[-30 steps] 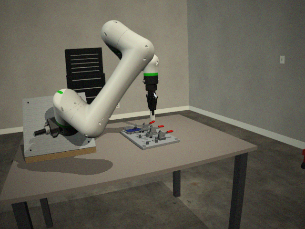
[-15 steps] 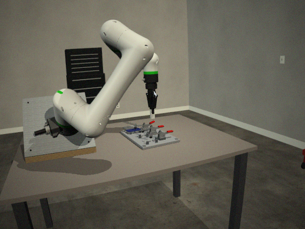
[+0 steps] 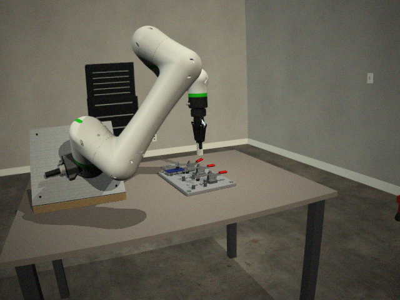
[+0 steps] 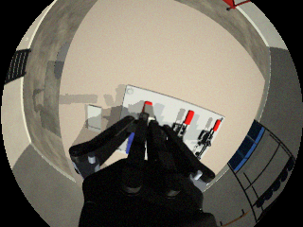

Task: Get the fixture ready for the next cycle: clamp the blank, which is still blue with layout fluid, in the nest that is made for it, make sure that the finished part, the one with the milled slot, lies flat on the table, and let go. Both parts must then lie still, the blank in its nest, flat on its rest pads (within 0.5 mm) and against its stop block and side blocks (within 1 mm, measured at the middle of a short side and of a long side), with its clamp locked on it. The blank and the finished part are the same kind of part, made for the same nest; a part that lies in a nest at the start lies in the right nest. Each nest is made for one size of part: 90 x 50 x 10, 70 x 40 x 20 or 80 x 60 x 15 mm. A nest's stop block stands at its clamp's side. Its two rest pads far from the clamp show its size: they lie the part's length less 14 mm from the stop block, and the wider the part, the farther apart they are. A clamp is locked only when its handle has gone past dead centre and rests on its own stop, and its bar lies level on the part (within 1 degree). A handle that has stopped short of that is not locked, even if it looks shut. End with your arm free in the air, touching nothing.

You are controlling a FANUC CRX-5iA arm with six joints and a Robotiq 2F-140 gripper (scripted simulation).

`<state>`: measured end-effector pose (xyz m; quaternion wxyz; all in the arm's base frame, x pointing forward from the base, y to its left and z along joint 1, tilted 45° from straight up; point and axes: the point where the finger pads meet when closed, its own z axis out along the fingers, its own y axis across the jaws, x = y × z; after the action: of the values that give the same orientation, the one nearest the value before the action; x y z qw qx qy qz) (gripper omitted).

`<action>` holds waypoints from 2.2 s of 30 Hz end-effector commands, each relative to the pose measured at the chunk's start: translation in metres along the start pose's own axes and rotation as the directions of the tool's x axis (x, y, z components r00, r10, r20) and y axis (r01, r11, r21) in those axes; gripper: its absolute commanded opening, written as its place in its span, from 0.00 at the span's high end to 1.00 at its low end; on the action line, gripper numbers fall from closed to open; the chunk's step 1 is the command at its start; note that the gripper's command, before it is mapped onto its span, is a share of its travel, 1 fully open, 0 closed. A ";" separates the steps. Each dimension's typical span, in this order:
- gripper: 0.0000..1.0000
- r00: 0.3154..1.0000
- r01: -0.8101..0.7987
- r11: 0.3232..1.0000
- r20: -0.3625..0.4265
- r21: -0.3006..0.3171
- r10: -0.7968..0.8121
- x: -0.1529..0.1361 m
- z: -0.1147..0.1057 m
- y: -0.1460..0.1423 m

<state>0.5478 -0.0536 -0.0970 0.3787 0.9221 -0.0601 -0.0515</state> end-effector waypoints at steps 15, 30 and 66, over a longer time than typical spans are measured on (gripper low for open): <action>1.00 1.000 0.000 1.000 0.000 0.000 0.000 0.000 0.007 0.000; 1.00 1.000 0.000 1.000 0.000 0.000 0.000 0.000 0.008 0.000; 1.00 1.000 0.000 1.000 0.000 0.000 0.000 0.000 0.011 0.000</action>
<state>0.5463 -0.0616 -0.1054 0.3787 0.9221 -0.0601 -0.0515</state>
